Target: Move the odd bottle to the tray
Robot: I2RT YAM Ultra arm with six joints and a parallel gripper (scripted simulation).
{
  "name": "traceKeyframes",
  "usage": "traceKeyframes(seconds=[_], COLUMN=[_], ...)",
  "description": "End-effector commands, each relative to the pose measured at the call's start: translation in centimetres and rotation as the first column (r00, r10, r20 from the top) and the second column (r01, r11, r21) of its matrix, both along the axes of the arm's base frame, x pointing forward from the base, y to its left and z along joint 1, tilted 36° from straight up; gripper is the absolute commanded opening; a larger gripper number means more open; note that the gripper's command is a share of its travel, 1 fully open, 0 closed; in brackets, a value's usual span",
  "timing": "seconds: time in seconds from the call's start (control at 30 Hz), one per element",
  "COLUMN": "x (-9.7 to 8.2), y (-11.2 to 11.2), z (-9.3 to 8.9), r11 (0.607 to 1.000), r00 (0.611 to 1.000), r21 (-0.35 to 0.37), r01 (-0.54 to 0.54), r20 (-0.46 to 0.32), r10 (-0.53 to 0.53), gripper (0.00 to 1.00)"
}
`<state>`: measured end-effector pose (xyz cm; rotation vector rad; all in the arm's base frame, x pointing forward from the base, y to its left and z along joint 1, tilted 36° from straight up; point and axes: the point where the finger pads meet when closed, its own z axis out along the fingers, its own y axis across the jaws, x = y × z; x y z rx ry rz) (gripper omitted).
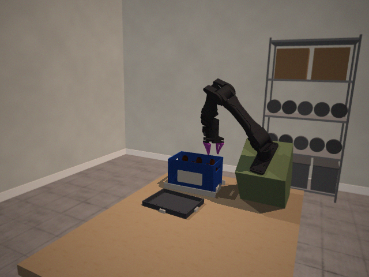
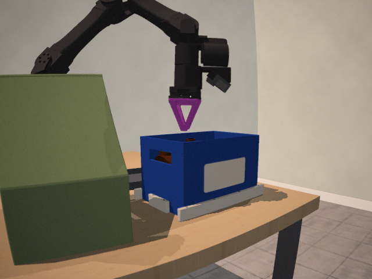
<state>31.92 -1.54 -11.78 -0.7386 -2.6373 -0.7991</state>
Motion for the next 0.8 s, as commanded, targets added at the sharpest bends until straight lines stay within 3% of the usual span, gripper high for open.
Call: traceKeyframes(seconds=[0.0,0.07,0.17,0.27,0.3,0.33,0.47,0.77], x=[0.4,1.2,-0.2,-0.1,2.2,2.2,0.5,0.2], y=[-0.4,-0.4,0.5,0.4,-0.9,-0.8,0.2,0.4], z=[-0.1,-0.2,-1.3,-1.2,0.0,-0.1,-1.6,-1.6], r11=[1.000,1.000,1.000,1.000,0.999,0.999,1.000,1.000], r00=[0.999,0.999,1.000,1.000,0.997,0.997,0.999,0.999], r21=[-0.010,-0.015,-0.001,-0.003,-0.028,-0.027,-0.011,-0.010], r01=[0.028,0.023,0.017,0.020,0.034,0.034,0.024,0.027], r20=[0.024,0.043,0.002,0.006,0.076,0.077,0.022,0.021], r10=[-0.027,-0.022,-0.017,-0.020,-0.032,-0.032,-0.024,-0.027], gripper=[0.61,0.61,0.61,0.61,0.61,0.61,0.61,0.61])
